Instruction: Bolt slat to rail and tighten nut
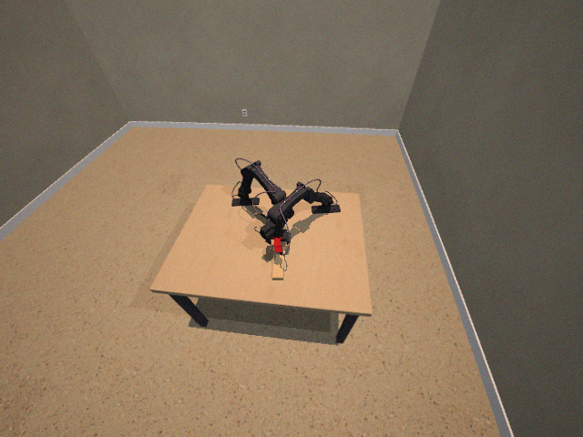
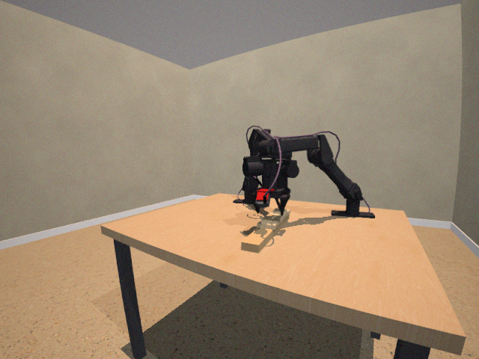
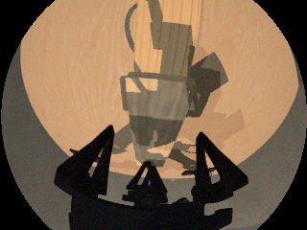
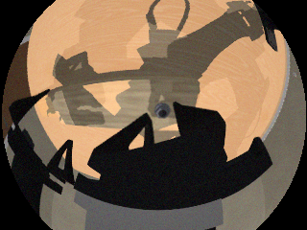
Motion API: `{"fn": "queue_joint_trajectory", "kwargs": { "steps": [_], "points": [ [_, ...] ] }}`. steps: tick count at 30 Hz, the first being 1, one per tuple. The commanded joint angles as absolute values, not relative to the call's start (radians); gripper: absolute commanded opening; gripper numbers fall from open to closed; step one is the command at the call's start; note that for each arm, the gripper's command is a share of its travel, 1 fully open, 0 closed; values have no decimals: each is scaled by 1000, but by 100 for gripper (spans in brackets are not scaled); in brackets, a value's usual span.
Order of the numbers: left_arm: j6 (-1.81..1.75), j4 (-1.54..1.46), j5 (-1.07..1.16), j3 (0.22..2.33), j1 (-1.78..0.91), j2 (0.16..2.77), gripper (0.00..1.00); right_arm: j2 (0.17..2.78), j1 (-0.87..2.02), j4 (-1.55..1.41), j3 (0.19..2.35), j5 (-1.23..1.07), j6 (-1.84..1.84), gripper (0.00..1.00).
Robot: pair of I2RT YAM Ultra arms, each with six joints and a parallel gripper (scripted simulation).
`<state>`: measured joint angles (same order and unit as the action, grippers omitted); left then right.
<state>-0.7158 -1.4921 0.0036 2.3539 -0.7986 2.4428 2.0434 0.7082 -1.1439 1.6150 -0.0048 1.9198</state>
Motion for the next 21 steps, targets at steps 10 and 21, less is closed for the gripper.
{"fn": "queue_joint_trajectory", "kwargs": {
  "steps": [10,21],
  "points": [
    [-727,-1440,0,2315,-796,2432,100,2036,708,-1144,1619,-4,1920,34],
    [-727,-1409,0,2281,-796,2429,100,2036,708,-1144,1619,-4,1920,34]
  ]
}}
